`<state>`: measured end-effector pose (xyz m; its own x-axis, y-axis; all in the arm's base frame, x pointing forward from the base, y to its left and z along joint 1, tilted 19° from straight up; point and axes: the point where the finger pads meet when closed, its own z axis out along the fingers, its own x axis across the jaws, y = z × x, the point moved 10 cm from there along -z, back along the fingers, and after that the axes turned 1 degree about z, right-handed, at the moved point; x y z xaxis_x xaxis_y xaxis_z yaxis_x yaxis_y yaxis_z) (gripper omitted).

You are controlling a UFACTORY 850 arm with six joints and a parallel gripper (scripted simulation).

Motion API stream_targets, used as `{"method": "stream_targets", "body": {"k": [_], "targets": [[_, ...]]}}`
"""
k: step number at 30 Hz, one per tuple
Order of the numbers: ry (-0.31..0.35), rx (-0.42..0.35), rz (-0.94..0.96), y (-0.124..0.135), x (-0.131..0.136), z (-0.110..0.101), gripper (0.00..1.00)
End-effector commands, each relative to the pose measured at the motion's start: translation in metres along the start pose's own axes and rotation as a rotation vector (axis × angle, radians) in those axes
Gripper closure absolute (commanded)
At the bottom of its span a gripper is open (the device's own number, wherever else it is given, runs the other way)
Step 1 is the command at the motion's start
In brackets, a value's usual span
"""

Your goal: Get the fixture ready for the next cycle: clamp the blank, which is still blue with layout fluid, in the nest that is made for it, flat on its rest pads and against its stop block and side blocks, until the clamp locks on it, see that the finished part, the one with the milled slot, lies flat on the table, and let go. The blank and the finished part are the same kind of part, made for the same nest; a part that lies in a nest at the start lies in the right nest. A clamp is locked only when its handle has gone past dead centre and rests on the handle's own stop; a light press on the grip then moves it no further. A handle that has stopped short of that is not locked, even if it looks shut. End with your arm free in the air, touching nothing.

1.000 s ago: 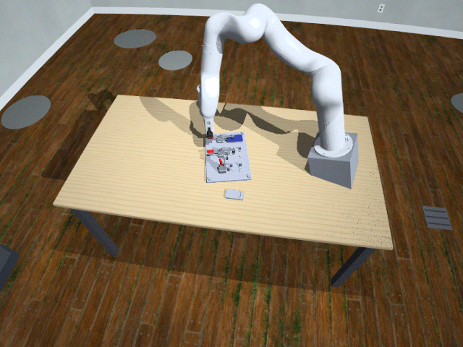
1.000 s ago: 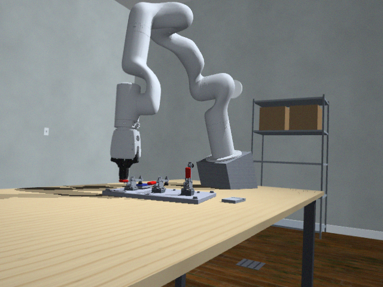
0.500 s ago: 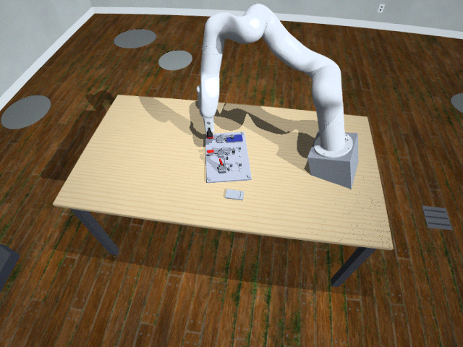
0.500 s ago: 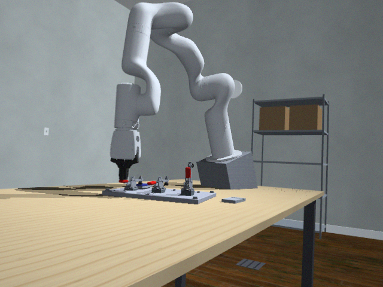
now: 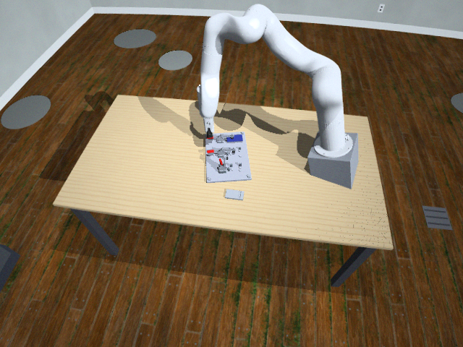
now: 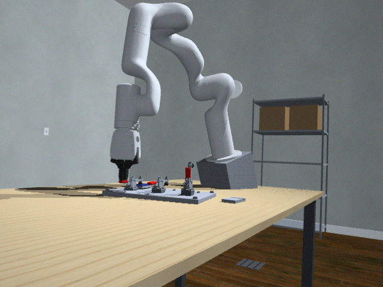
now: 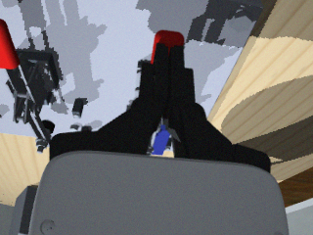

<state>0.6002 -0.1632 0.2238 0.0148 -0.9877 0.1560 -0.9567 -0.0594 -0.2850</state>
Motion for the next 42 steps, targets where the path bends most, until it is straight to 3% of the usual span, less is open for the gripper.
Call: {"method": "stream_targets", "body": {"k": [1,29,42], "targets": [[0.000,-0.002,0.000,0.000,0.000,0.000,1.00],[0.000,-0.002,0.000,0.000,0.000,0.001,1.00],[0.000,-0.002,0.000,0.000,0.000,-0.021,1.00]]}}
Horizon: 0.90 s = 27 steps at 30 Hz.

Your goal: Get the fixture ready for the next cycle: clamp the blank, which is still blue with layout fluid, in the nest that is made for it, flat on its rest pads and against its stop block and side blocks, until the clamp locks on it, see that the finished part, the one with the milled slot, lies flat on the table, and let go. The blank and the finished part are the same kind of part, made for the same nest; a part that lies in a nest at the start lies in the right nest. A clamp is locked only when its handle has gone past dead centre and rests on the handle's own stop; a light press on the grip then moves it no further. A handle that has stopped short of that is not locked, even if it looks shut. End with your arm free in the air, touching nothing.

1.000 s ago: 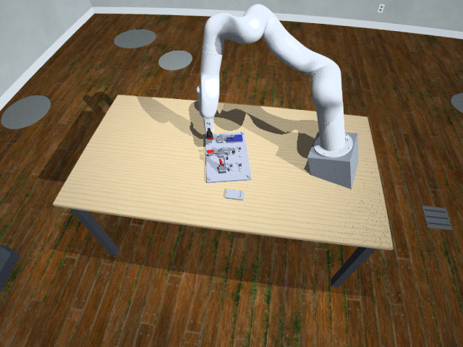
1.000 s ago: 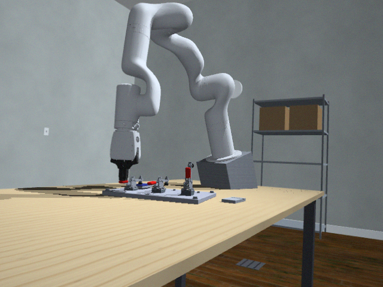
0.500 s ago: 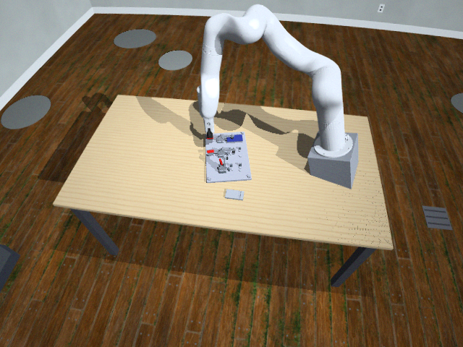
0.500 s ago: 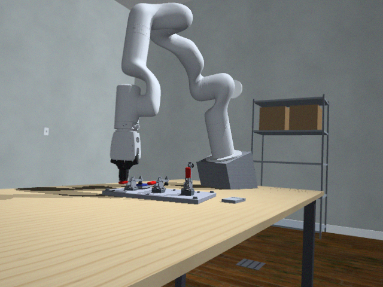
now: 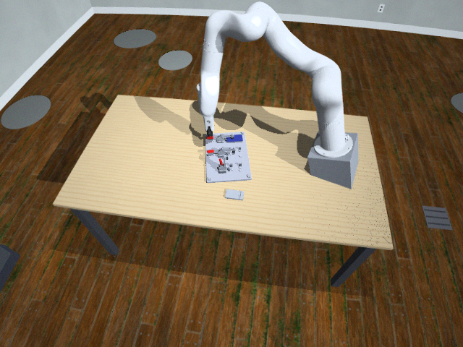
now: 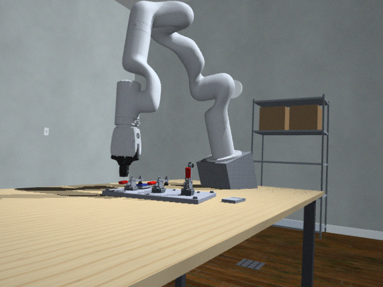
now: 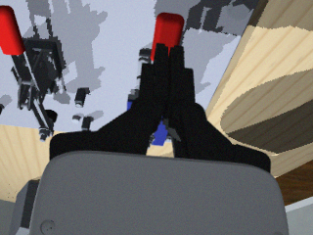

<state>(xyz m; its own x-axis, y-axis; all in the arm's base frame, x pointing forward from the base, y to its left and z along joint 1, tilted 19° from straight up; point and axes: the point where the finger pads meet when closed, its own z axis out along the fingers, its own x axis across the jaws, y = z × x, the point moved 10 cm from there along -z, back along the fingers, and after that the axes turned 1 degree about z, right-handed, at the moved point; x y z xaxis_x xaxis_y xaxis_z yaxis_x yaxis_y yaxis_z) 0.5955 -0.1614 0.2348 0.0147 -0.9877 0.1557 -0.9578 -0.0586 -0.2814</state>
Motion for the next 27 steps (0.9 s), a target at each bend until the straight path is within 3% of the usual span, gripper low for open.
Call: {"method": "stream_targets", "body": {"k": [1,14,23,24,27], "targets": [[0.000,0.002,0.000,-0.001,0.000,-0.013,1.00],[0.000,0.002,0.000,-0.001,0.000,-0.048,1.00],[0.000,0.002,0.000,-0.001,0.000,-0.056,1.00],[0.000,0.002,0.000,-0.001,0.000,-0.056,0.00],[0.000,0.002,0.000,-0.001,0.000,-0.056,0.00]]}}
